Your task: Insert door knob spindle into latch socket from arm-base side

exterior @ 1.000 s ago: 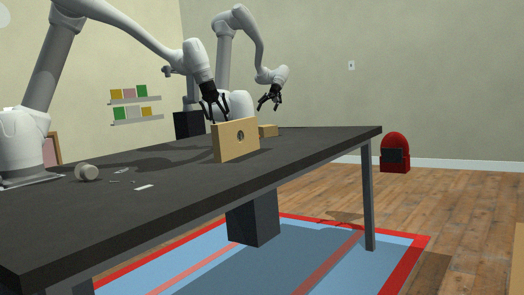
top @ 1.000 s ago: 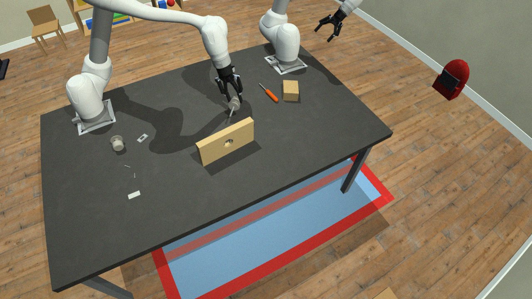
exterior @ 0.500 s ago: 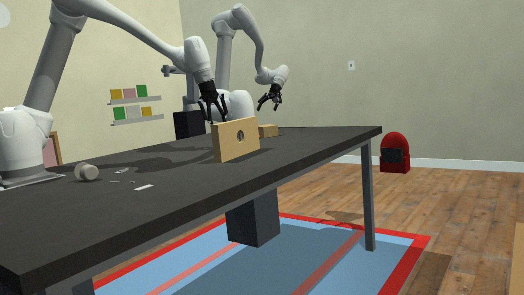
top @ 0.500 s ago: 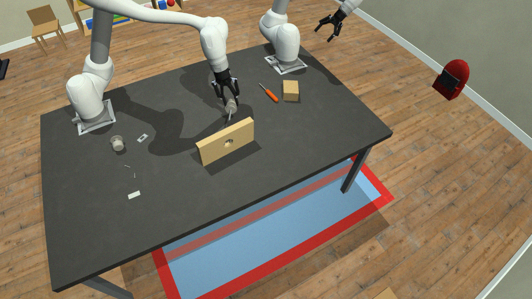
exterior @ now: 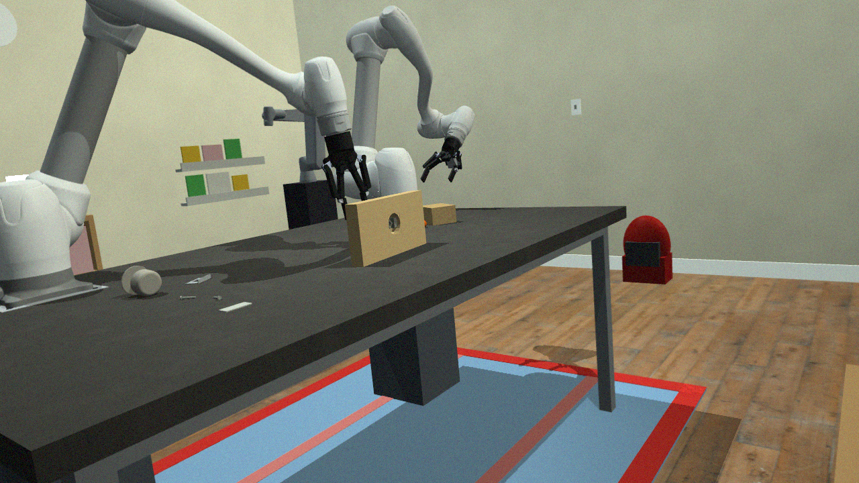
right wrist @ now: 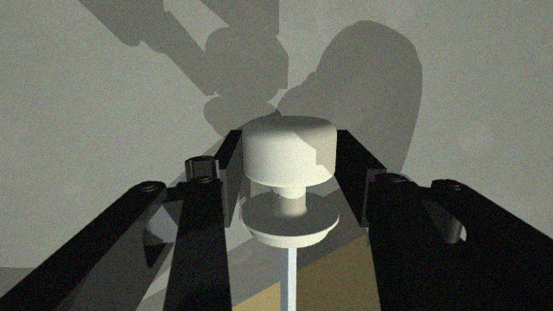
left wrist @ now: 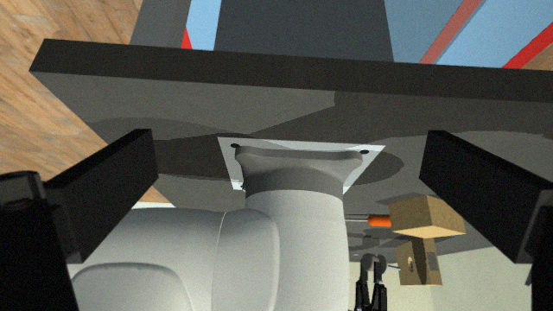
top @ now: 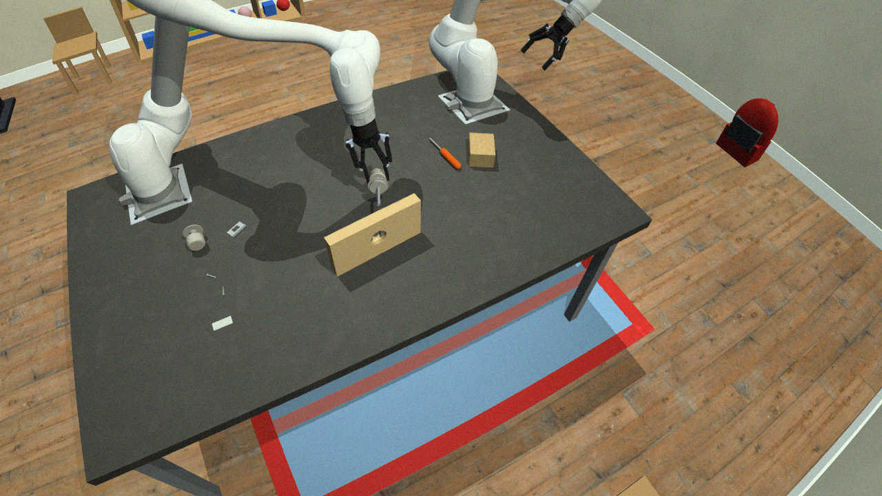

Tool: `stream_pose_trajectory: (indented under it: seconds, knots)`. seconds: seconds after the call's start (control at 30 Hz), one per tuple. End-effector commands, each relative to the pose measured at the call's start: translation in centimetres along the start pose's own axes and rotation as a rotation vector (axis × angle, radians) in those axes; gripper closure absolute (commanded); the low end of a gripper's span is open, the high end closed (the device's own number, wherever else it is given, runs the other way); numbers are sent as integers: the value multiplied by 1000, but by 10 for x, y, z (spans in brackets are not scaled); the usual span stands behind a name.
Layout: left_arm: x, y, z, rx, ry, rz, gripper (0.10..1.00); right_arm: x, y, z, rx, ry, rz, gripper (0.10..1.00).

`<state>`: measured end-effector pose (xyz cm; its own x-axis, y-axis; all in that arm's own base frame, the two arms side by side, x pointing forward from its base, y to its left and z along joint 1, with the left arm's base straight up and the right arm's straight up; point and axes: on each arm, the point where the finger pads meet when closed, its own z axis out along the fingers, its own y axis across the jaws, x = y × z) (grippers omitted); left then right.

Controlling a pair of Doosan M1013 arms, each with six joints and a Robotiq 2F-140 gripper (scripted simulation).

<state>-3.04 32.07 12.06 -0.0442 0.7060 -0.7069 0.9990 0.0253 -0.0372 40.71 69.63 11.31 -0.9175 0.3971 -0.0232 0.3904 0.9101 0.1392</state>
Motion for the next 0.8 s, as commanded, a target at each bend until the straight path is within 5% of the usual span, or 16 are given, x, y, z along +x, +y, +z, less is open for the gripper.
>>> stream_pose_trajectory:
  seconds: [0.0,0.77]
  knots:
    - [0,0,-1,0,1,0,98,-2,-1,-1,-2,1,-1,680]
    - [0,0,-1,0,1,0,98,-24,-25,-1,71,42,-190,680]
